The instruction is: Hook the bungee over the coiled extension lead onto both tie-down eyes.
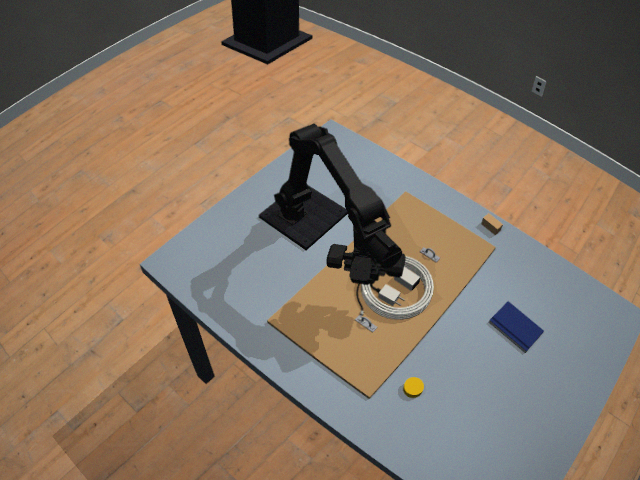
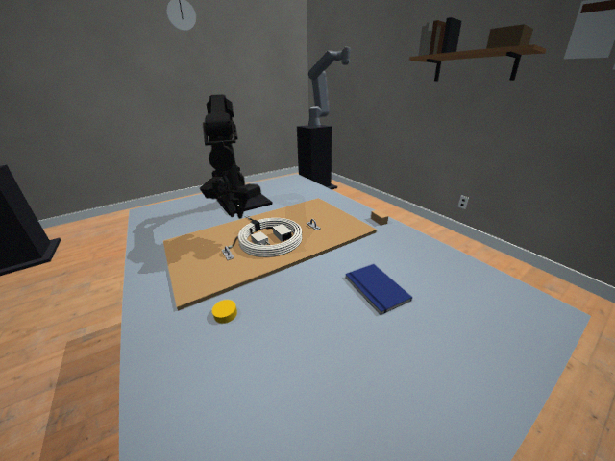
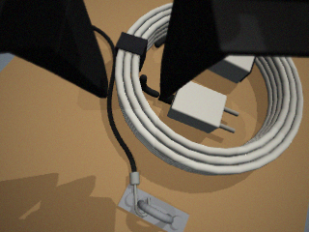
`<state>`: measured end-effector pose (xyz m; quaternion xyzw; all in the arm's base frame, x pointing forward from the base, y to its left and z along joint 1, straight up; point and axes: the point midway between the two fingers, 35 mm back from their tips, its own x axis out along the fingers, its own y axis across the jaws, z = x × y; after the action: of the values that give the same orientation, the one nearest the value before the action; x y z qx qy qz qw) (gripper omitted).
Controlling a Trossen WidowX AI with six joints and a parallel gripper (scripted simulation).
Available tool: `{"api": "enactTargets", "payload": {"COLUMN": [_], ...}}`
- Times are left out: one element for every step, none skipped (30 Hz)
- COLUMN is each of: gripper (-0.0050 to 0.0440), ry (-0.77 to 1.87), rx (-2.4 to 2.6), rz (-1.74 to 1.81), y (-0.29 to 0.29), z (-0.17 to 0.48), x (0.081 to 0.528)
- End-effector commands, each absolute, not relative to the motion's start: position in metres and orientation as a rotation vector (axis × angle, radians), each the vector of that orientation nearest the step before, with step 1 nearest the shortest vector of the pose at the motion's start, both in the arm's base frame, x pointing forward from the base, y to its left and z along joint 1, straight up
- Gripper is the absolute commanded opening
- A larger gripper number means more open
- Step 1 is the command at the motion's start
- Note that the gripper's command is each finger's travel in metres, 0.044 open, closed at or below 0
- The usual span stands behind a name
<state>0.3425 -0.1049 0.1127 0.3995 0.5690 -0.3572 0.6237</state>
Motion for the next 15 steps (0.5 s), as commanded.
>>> {"api": "enactTargets", "payload": {"gripper": [0.0150, 0.0150, 0.0150, 0.0150, 0.0150, 0.0150, 0.0150, 0.0150, 0.0150, 0.0150, 0.0150, 0.0150, 0.0150, 0.0150, 0.0150], "ry": [1.321, 1.331, 1.341, 1.350, 1.359, 1.368, 1.368, 1.368, 1.376, 1.384, 1.393, 1.402, 1.410, 1.419, 1.426], "rx": [0.823, 0.800, 0.777, 0.753, 0.730, 0.707, 0.707, 0.707, 0.684, 0.660, 0.637, 0.614, 0.590, 0.567, 0.544], "rz": [-0.737, -0.717, -0.698, -0.678, -0.658, -0.638, -0.638, -0.638, -0.617, -0.597, -0.577, -0.557, -0.537, -0.516, -0.496], "y": [-0.096, -0.094, -0.092, -0.090, -0.088, -0.086, -0.086, -0.086, -0.084, -0.082, -0.080, -0.078, -0.077, -0.075, -0.073], "z": [0.122, 0.122, 0.122, 0.122, 0.122, 0.122, 0.122, 0.122, 0.122, 0.122, 0.122, 0.122, 0.122, 0.122, 0.122], "x": [0.333, 0.331, 0.329, 0.326, 0.324, 0.322, 0.322, 0.322, 0.320, 0.318, 0.315, 0.313, 0.310, 0.308, 0.305]}}
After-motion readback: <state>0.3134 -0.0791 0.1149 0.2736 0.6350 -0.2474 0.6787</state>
